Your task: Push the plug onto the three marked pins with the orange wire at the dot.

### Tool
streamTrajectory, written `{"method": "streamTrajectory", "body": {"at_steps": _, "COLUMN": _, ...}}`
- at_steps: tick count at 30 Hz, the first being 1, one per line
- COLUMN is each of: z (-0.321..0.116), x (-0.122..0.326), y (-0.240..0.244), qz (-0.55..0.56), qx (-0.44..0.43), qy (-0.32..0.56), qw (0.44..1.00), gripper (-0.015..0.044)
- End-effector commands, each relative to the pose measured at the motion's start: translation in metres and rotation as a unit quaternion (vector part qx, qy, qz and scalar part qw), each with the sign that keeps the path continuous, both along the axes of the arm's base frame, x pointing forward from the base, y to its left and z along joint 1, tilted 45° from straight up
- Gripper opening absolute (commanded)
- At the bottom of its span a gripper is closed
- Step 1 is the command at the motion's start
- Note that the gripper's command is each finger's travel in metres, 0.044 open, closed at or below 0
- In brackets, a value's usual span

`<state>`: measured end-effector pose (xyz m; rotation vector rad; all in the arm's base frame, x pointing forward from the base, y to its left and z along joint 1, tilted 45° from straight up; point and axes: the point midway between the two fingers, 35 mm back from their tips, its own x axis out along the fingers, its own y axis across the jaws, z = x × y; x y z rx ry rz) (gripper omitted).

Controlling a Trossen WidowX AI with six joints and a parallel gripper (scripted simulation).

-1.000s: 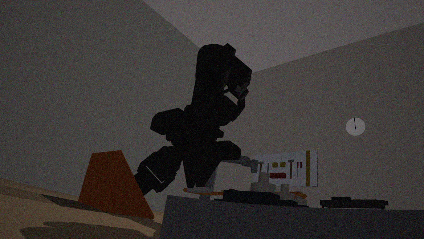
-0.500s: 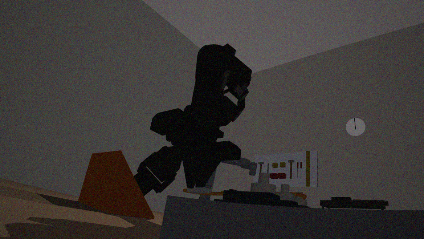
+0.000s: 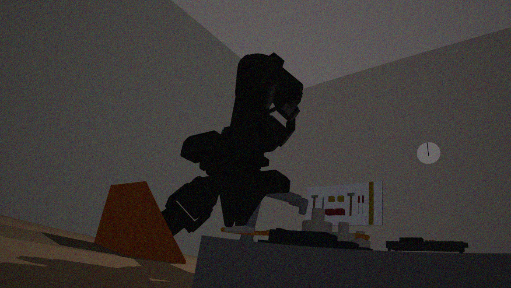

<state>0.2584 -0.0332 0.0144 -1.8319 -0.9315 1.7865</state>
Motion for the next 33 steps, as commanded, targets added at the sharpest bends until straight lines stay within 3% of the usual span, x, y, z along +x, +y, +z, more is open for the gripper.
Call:
{"method": "streamTrajectory", "body": {"at_steps": 1, "z": -0.003, "x": -0.001, "y": -0.001, "qz": 0.002, "qx": -0.006, "qy": 0.010, "qw": 1.000, "gripper": 0.0000}}
{"method": "streamTrajectory", "body": {"at_steps": 10, "z": 0.000, "x": 0.026, "y": 0.002, "qz": 0.002, "qx": -0.006, "qy": 0.009, "qw": 1.000, "gripper": 0.0000}}
{"method": "streamTrajectory", "body": {"at_steps": 33, "z": 0.003, "x": 0.040, "y": 0.005, "qz": 0.002, "qx": -0.006, "qy": 0.009, "qw": 1.000, "gripper": 0.0000}}
